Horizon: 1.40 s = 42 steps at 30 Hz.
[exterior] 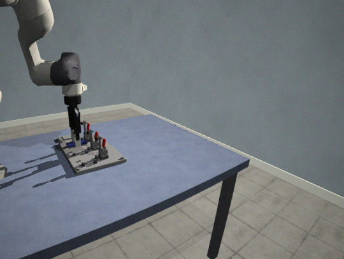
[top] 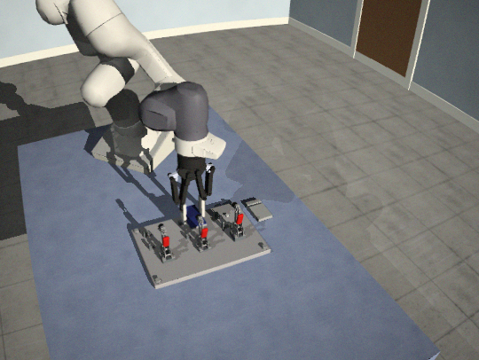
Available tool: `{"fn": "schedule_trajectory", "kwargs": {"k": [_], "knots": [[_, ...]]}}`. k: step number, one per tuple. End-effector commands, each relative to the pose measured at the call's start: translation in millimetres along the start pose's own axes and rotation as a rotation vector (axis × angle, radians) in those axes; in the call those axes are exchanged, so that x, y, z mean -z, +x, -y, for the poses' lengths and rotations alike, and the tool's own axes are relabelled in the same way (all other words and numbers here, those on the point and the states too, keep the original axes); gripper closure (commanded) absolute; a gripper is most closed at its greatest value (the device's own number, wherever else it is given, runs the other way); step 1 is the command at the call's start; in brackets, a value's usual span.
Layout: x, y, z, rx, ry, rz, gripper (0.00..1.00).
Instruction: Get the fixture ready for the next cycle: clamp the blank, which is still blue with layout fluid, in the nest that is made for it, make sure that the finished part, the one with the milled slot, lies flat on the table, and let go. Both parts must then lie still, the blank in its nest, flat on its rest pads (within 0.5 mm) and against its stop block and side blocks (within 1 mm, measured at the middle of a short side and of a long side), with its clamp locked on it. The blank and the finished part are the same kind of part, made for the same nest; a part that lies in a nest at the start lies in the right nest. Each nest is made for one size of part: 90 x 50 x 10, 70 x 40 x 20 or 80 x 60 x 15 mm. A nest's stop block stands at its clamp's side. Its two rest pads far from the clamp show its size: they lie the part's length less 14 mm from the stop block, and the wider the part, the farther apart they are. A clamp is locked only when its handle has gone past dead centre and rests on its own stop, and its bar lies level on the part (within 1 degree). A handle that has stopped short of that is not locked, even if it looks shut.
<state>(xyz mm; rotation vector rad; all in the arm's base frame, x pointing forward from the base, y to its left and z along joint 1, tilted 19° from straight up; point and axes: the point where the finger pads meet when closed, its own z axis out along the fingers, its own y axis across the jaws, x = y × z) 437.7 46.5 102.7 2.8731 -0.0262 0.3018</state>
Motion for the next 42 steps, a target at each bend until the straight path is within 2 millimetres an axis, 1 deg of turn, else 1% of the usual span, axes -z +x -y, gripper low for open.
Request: {"fn": "schedule_trajectory", "kwargs": {"k": [1,42], "knots": [[0.4,2.1,0.2,-0.006,0.003,-0.005,1.0],[0.0,3.9,-0.3,-0.021,0.003,-0.005,1.0]]}}
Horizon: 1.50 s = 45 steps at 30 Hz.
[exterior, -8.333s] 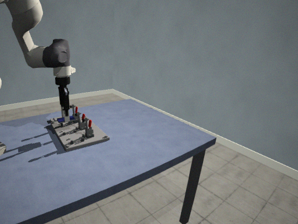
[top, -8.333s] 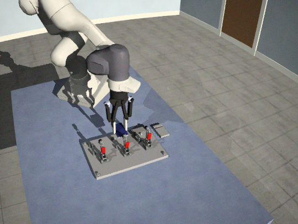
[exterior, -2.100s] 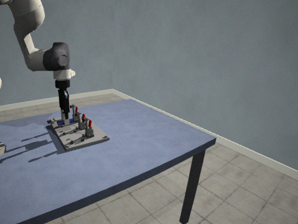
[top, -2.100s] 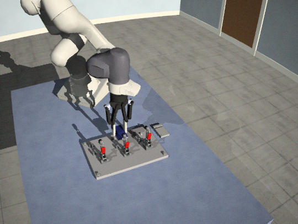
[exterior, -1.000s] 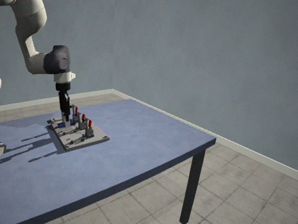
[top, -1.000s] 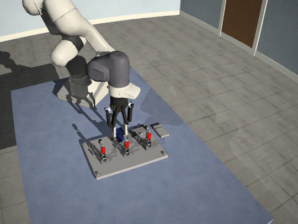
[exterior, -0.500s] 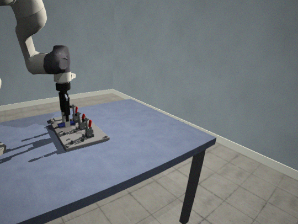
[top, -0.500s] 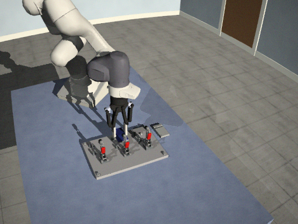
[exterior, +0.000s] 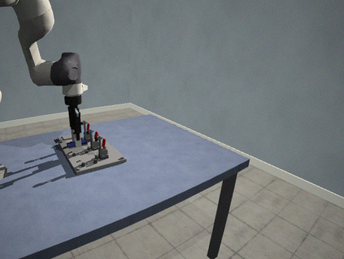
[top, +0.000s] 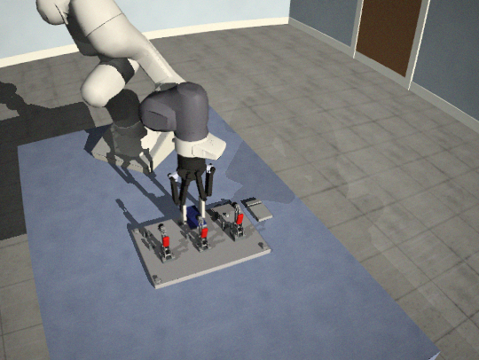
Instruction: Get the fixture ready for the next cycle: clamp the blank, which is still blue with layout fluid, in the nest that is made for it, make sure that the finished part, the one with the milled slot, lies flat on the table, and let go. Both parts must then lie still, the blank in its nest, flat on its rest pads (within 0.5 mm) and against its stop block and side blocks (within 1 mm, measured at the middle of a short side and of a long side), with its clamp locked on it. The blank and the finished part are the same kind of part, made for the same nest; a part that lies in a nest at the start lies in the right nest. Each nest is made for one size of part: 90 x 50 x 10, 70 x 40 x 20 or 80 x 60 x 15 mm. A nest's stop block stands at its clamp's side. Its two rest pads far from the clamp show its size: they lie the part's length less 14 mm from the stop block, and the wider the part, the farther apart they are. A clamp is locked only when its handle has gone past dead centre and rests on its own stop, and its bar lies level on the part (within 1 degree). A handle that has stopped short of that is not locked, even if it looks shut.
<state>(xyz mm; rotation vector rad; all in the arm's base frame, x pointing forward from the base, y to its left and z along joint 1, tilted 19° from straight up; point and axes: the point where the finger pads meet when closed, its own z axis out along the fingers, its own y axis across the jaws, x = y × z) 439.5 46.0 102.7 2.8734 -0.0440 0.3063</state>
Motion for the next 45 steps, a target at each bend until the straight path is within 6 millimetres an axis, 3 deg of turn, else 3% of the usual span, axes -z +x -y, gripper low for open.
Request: {"fn": "schedule_trajectory", "kwargs": {"k": [1,31,45], "knots": [[0.5,2.1,0.2,-0.009,0.003,-0.004,1.0],[-1.3,2.1,0.2,-0.011,0.003,-0.004,1.0],[-16.3,2.2,0.2,-0.011,0.003,-0.004,1.0]]}}
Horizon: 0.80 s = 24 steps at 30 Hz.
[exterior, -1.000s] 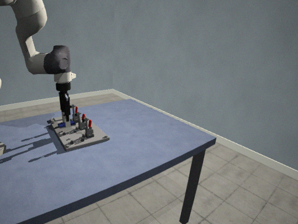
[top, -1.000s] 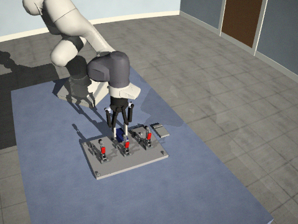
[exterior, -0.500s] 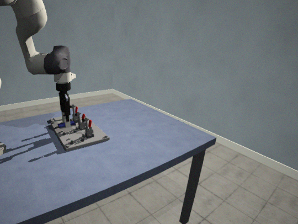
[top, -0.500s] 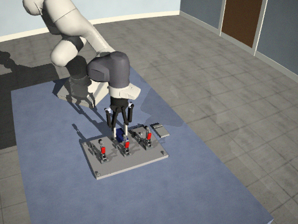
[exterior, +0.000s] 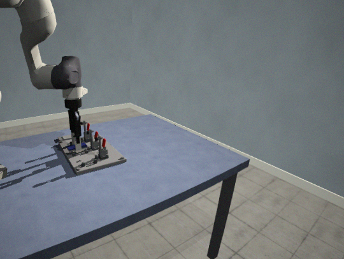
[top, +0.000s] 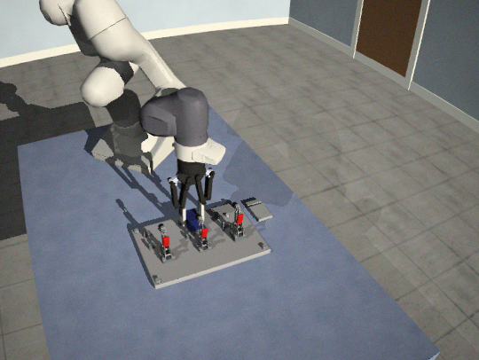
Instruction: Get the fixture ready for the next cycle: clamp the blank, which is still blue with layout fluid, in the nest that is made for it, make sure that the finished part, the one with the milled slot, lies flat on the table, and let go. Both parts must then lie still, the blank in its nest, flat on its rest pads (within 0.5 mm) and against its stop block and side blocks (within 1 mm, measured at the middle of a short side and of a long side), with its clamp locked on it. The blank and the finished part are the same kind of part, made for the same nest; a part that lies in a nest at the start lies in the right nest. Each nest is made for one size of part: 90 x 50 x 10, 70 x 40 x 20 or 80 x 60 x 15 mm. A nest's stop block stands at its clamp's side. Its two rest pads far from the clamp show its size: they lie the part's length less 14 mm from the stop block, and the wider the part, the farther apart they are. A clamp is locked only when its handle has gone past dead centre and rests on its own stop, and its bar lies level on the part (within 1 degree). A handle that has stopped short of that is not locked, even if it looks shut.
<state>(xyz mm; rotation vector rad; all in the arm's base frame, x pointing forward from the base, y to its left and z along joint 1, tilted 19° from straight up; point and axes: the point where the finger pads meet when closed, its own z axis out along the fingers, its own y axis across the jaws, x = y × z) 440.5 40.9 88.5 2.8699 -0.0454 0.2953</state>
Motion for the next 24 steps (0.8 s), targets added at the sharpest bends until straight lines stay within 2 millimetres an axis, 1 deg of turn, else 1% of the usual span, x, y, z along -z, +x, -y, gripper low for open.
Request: {"fn": "schedule_trajectory", "kwargs": {"k": [1,11,24], "knots": [[-2.4,4.2,1.7,-0.011,0.008,-0.011,1.0],[-7.8,4.2,1.7,-0.011,0.008,-0.011,1.0],[-8.3,4.2,1.7,-0.011,0.008,-0.011,1.0]]}}
